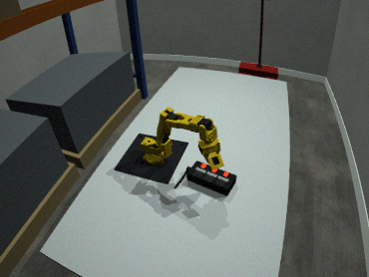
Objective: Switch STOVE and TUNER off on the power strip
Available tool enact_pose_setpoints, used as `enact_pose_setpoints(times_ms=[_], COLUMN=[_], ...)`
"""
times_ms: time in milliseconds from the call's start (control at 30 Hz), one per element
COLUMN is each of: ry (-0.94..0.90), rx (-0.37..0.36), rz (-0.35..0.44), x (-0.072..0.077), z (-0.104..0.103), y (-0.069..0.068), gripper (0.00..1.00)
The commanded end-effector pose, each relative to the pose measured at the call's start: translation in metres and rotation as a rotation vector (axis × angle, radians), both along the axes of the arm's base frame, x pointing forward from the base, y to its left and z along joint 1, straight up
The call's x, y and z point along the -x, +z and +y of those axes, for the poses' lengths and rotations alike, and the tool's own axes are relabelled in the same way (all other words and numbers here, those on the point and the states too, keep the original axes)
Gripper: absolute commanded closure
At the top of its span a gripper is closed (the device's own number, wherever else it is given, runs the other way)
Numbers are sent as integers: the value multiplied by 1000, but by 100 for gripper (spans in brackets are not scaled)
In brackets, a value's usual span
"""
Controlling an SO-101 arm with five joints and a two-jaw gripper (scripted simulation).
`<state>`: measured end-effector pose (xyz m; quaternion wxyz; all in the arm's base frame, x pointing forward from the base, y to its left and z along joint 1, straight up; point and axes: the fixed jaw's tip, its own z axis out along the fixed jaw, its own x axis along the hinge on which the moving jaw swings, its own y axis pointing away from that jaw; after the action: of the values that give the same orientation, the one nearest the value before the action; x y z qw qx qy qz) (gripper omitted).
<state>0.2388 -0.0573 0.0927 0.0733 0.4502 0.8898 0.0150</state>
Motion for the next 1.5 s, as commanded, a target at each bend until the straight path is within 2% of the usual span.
enact_pose_setpoints(times_ms=[0, 500, 567, 1067, 1133, 1467], ry=[60, 509, 509, 1067, 1067, 1484], rx=[8, 74, 74, 160, 160, 228], rz=[-6, 4, 4, 17, 17, 26], x=[-4, -7, -7, -10, -10, -12], z=[2, 10, 10, 19, 19, 24], y=[-1, -2, -2, -4, -4, -6], gripper=[100, 100, 100, 100, 100, 100])
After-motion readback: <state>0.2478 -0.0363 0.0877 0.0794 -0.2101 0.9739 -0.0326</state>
